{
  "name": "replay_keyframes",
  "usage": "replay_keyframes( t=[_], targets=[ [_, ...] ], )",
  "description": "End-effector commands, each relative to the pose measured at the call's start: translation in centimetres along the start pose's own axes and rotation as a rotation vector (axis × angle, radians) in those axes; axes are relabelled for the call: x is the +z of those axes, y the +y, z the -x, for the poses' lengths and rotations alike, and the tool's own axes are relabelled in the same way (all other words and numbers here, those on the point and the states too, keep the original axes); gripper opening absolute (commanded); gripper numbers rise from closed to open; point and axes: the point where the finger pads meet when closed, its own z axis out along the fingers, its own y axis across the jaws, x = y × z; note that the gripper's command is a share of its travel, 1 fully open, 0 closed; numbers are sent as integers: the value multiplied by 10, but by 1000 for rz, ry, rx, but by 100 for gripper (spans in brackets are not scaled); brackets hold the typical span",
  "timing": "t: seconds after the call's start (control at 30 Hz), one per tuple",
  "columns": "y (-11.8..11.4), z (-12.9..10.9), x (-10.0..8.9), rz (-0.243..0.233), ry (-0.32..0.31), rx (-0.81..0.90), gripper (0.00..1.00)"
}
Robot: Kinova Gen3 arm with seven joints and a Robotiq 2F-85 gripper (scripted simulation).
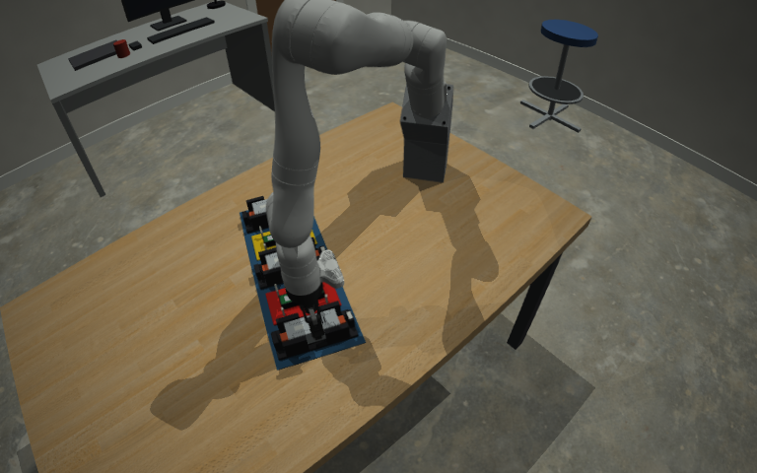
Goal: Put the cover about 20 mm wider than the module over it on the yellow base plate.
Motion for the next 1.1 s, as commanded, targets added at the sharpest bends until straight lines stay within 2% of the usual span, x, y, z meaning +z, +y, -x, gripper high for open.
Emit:
replay_keyframes(
  t=[0.0, 1.07],
  targets=[
    [0, 4, 2, 2, -7, 0, 100],
    [0, 5, 2, 2, -7, 0, 100]
  ],
)
